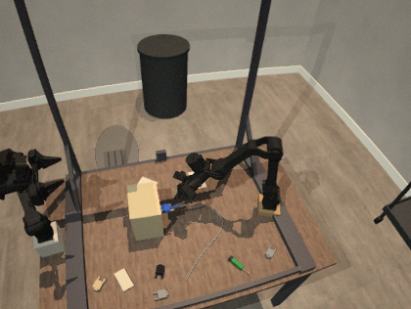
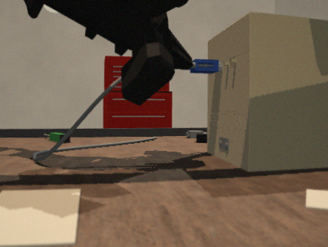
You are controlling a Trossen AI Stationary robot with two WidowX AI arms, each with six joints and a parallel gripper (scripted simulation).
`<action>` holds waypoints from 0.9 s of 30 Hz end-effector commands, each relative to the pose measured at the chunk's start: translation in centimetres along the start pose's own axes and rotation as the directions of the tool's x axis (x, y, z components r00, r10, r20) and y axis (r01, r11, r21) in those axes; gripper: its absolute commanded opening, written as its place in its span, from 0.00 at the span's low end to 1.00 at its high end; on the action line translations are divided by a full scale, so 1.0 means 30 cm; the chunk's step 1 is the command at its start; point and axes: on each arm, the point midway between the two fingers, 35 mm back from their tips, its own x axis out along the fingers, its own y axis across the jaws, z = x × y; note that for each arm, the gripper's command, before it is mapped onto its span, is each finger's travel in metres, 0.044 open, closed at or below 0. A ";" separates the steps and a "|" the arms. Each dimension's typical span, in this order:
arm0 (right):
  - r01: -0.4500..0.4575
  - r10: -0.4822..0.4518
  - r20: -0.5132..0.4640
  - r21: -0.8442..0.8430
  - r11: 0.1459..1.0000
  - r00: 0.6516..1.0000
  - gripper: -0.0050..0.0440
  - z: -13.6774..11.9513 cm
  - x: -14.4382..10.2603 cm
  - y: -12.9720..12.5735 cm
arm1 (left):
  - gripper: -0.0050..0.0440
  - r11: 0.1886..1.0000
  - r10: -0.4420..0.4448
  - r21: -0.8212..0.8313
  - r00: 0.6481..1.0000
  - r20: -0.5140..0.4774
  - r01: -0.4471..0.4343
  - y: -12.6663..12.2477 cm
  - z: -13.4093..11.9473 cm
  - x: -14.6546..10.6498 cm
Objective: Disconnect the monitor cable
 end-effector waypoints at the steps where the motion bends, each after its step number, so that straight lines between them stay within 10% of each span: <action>1: -0.003 0.003 0.002 -0.007 1.000 1.000 1.00 0.011 -0.001 0.005 | 0.10 0.999 -0.015 -0.049 1.000 0.014 0.016 0.026 0.018 -0.008; 7: -0.003 0.003 0.002 -0.007 1.000 1.000 1.00 0.011 -0.001 0.005 | 0.10 0.996 -0.035 -0.077 0.999 0.015 0.036 0.029 0.018 -0.008; 27: -0.003 0.003 0.002 -0.007 1.000 1.000 1.00 0.011 -0.001 0.005 | 0.98 0.996 -0.035 -0.077 0.999 0.015 0.036 0.029 0.018 -0.008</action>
